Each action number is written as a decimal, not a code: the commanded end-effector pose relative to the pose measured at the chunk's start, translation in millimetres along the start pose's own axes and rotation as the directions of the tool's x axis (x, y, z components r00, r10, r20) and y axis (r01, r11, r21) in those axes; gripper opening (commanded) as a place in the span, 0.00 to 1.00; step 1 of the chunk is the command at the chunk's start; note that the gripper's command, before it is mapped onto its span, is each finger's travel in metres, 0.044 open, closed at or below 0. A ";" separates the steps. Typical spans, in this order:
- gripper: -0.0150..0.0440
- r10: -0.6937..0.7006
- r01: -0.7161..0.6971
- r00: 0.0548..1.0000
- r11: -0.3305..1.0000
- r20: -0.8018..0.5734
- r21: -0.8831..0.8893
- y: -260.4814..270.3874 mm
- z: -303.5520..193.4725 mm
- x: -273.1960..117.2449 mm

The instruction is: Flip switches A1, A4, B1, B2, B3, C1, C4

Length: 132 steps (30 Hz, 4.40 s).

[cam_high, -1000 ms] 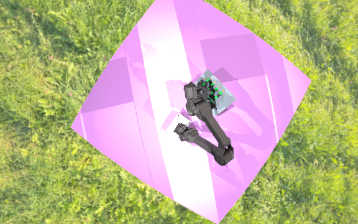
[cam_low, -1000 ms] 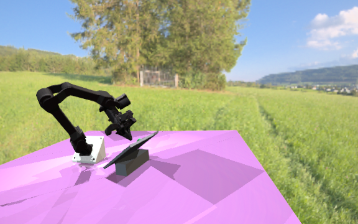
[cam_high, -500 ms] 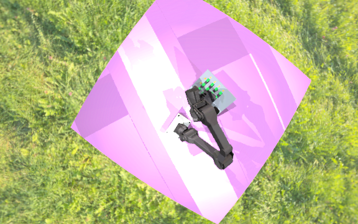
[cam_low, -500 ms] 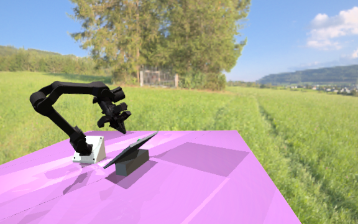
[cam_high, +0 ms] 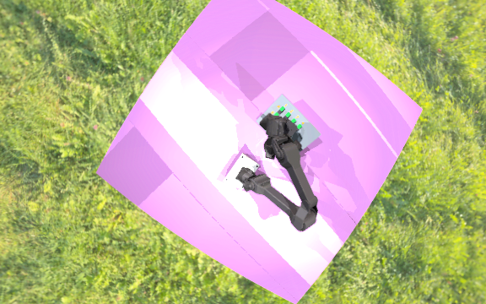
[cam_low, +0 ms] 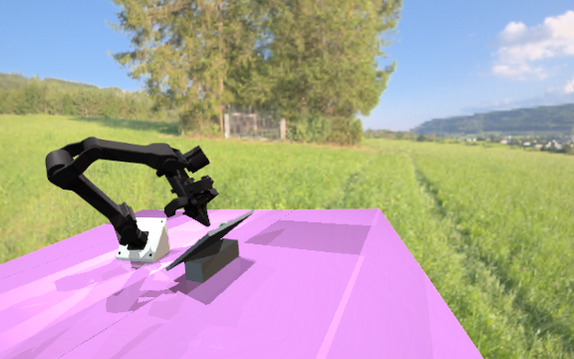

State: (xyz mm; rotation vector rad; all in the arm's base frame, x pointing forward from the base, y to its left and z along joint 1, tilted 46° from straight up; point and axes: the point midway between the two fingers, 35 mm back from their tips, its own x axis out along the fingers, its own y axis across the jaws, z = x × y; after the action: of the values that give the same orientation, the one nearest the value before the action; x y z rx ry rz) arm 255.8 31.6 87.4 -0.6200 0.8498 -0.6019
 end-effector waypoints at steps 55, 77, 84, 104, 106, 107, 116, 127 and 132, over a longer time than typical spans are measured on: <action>0.25 0.001 -0.001 1.000 1.000 0.008 0.005 -1.3 1.9 18.1; 0.25 0.010 -0.010 1.000 1.000 0.014 0.004 2.9 -0.6 -16.9; 0.25 0.003 -0.003 0.999 1.000 0.032 0.004 1.4 -2.6 -44.2; 0.25 0.004 -0.005 0.998 1.000 0.058 0.007 69.5 -59.6 -6.8; 0.25 0.004 -0.004 0.998 1.000 0.059 0.007 69.3 -59.4 -0.9; 0.25 0.003 -0.003 0.998 1.000 0.059 0.007 69.2 -59.3 1.4; 0.25 0.004 -0.004 0.998 1.000 0.059 0.007 69.5 -58.9 10.0; 0.25 0.003 -0.004 0.998 1.000 0.059 0.007 69.4 -58.6 16.5; 0.25 0.003 -0.004 0.998 1.000 0.059 0.007 69.4 -58.6 16.5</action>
State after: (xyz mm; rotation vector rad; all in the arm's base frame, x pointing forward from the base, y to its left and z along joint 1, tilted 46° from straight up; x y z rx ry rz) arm 231.7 51.6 -0.5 -0.6261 0.7980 -0.5807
